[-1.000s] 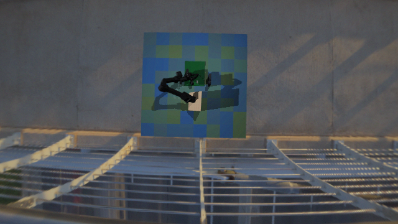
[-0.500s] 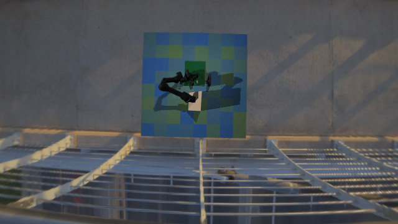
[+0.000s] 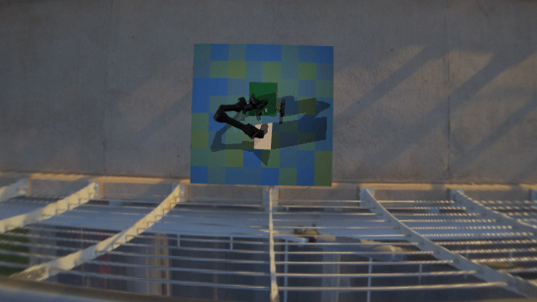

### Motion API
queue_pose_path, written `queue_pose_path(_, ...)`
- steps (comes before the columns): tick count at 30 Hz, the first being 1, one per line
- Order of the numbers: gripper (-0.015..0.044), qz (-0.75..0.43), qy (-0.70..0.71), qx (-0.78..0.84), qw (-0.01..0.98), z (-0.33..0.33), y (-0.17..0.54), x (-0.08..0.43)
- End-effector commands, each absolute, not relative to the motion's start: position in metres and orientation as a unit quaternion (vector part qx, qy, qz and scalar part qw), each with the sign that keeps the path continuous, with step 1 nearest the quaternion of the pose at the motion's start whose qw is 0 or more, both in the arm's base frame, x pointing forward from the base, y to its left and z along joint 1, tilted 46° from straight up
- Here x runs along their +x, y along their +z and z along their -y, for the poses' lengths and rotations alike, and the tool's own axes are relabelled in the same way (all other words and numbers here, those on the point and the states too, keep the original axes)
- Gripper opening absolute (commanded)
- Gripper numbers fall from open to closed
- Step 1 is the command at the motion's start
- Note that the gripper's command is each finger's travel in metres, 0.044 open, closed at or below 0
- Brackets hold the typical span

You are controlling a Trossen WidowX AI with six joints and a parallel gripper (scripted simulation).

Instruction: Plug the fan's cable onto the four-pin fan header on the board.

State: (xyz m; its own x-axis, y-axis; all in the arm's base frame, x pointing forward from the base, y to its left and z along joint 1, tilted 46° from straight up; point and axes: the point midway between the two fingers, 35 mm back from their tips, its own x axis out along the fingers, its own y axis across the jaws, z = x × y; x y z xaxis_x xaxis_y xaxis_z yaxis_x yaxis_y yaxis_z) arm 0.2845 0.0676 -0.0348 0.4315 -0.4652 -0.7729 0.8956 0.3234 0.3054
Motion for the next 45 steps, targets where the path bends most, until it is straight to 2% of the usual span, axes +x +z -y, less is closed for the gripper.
queue_pose_path(1, 0.0000, -0.290, -0.447, 0.371, 0.760, -0.0674, -0.0345, 0.2845)
queue_pose_path(36, 0.0000, -0.290, -0.447, 0.371, 0.760, -0.0674, -0.0345, 0.2845)
queue_pose_path(41, 0.0131, -0.290, -0.447, 0.372, 0.760, -0.0676, -0.0347, 0.2846)
queue_pose_path(45, 0.0140, -0.290, -0.447, 0.372, 0.760, -0.0676, -0.0347, 0.2846)
